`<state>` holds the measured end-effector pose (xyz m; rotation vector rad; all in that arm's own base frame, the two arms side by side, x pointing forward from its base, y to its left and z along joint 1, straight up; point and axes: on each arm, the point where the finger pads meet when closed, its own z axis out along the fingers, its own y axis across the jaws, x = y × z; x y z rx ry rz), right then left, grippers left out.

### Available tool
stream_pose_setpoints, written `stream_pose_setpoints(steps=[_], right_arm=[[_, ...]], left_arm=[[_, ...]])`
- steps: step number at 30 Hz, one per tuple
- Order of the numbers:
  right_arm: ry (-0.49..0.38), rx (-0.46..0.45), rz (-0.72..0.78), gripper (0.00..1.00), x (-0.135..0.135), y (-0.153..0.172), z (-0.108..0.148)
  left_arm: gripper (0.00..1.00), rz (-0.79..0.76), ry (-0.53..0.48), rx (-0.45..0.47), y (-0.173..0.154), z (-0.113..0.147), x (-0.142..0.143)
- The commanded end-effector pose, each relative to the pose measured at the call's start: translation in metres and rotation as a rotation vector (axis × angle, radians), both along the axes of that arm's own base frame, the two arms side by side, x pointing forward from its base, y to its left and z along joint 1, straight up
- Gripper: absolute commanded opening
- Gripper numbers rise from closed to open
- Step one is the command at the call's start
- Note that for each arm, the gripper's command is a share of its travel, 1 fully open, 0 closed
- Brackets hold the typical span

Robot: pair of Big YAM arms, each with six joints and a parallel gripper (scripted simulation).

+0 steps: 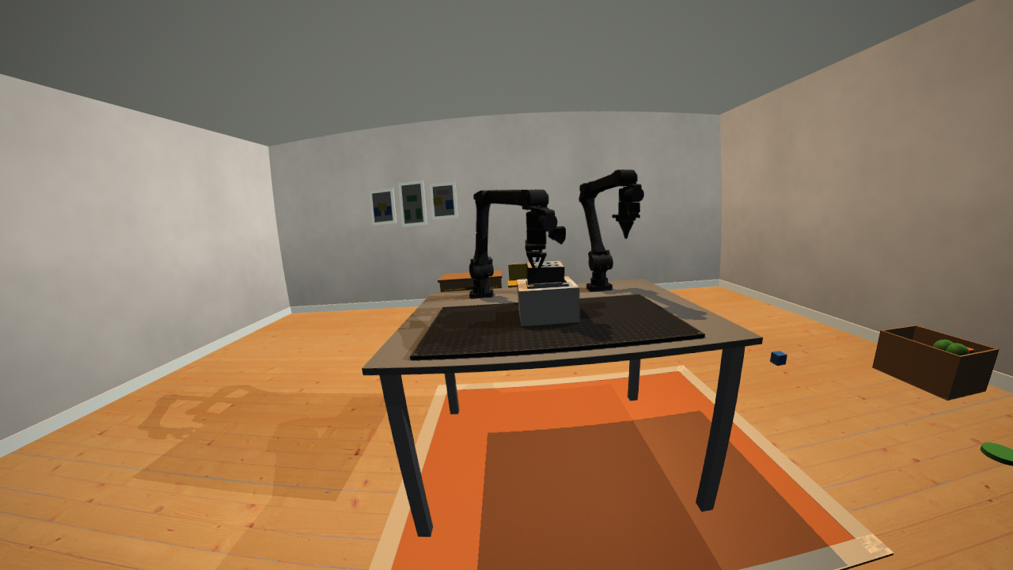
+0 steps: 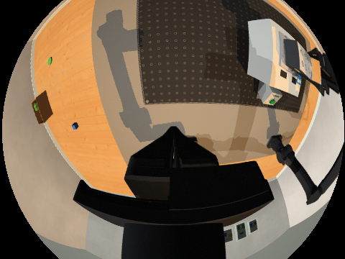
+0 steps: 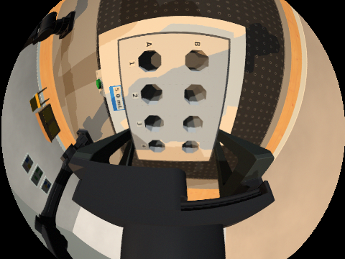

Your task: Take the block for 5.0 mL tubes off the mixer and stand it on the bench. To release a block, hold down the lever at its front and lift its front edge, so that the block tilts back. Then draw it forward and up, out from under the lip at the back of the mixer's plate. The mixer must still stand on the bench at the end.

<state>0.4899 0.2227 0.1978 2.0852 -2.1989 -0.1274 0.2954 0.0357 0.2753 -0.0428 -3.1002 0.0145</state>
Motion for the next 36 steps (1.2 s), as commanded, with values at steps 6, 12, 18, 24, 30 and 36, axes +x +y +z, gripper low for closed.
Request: stream_pose_setpoints(steps=[6,12,18,24,30,36], right_arm=[[-0.171,0.090,0.020,0.00,0.015,0.013,0.090],[-0.176,0.093,0.028,0.00,0.013,0.016,0.093],[-0.169,0.088,0.012,0.00,0.020,0.010,0.084],[-0.170,0.087,0.007,0.00,0.024,0.009,0.080],[-0.155,0.080,0.003,0.00,0.021,0.006,0.080],[-0.151,0.078,0.008,0.00,0.019,0.008,0.080]], left_arm=[[0.00,-0.003,-0.034,0.006,-0.001,0.005,0.005],[0.00,-0.003,-0.033,0.006,-0.001,0.005,0.004],[0.00,-0.002,-0.032,0.006,-0.001,0.005,0.004],[0.00,-0.002,-0.031,0.006,-0.001,0.005,0.004],[0.00,-0.002,-0.030,0.006,-0.001,0.005,0.004],[0.00,-0.001,-0.029,0.006,-0.001,0.005,0.004]])
